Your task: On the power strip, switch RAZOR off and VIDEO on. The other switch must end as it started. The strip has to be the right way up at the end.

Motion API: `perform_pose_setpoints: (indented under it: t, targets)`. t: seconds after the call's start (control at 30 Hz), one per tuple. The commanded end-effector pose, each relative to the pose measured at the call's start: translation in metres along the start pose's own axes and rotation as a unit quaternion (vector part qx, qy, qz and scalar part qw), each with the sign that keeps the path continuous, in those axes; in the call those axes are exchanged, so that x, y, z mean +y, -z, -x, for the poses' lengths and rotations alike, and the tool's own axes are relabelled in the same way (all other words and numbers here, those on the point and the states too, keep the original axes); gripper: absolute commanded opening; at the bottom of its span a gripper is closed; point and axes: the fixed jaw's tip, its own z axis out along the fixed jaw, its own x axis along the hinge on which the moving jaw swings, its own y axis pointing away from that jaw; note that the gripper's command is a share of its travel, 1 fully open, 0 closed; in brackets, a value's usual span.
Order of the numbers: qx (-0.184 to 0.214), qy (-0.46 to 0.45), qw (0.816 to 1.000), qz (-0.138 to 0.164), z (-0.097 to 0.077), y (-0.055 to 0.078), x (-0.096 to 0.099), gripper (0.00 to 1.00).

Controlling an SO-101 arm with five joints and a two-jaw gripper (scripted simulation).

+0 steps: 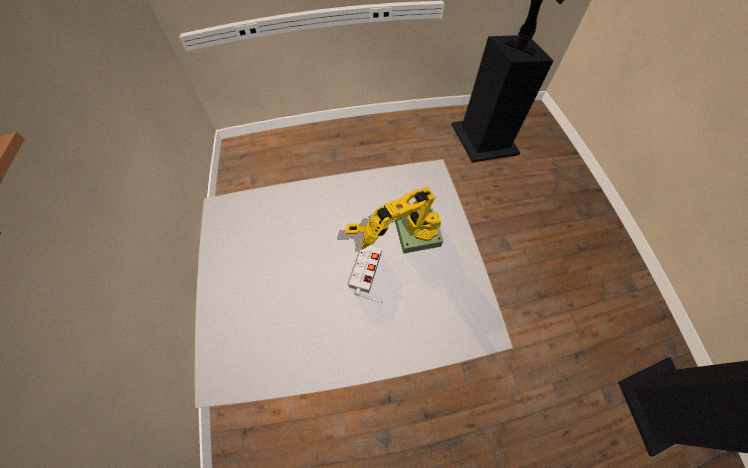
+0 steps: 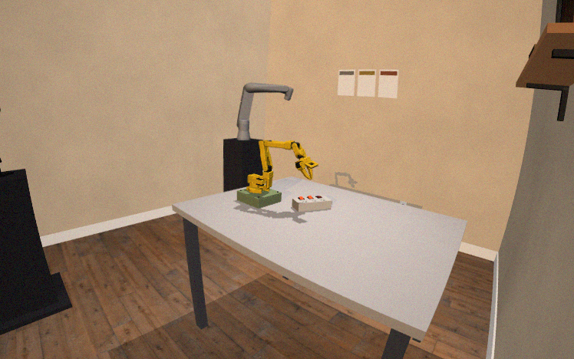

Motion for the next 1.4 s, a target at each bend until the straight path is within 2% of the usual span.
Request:
perform_pose_setpoints:
  t: [0.0,0.63,1.37]
  targets:
    - [-0.001,-0.002,1.000,0.003,-0.002,0.001,0.000,0.00]
    - [0.000,-0.002,1.000,0.003,-0.003,-0.001,0.001,0.00]
    - [0.013,0.002,1.000,0.006,-0.020,-0.025,0.002,0.00]
